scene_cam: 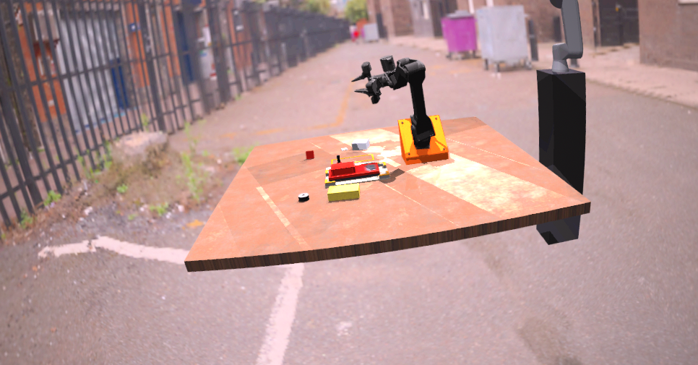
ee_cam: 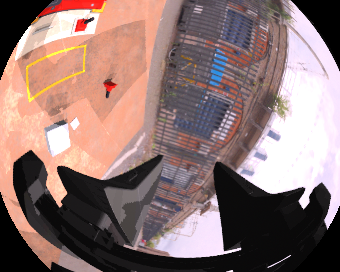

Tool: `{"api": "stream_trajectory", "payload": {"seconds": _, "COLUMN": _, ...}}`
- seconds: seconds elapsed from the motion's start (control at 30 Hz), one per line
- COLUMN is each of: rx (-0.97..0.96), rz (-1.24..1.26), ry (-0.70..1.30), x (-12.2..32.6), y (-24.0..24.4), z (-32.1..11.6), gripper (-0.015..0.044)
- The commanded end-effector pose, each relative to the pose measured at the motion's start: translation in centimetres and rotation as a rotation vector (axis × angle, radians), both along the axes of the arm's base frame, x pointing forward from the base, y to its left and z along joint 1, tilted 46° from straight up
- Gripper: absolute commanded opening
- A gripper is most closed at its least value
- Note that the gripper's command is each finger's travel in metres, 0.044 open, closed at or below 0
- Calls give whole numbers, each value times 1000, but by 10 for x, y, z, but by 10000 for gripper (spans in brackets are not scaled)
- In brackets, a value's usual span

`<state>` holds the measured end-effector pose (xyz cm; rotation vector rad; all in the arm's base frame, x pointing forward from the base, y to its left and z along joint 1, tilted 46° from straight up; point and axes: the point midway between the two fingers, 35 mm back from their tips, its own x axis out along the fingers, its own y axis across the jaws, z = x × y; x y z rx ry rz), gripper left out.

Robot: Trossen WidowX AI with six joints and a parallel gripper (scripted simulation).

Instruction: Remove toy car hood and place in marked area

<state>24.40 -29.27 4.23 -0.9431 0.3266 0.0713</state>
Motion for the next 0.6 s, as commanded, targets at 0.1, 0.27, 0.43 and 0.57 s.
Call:
{"api": "stream_trajectory", "payload": {"seconds": 0.1, "rx": 81, "rz": 25, "ry": 20, "x": 16, "y": 8, "z": -1, "gripper": 324}}
{"api": "stream_trajectory", "payload": {"seconds": 0.27, "rx": 352, "rz": 101, "ry": 129, "x": 68, "y": 45, "z": -2, "gripper": 440}}
{"api": "stream_trajectory", "payload": {"seconds": 0.43, "rx": 660, "rz": 161, "ry": 329, "x": 111, "y": 104, "z": -1, "gripper": 440}}
{"api": "stream_trajectory", "payload": {"seconds": 0.57, "rx": 784, "rz": 175, "ry": 445, "x": 124, "y": 136, "z": 2, "gripper": 440}}
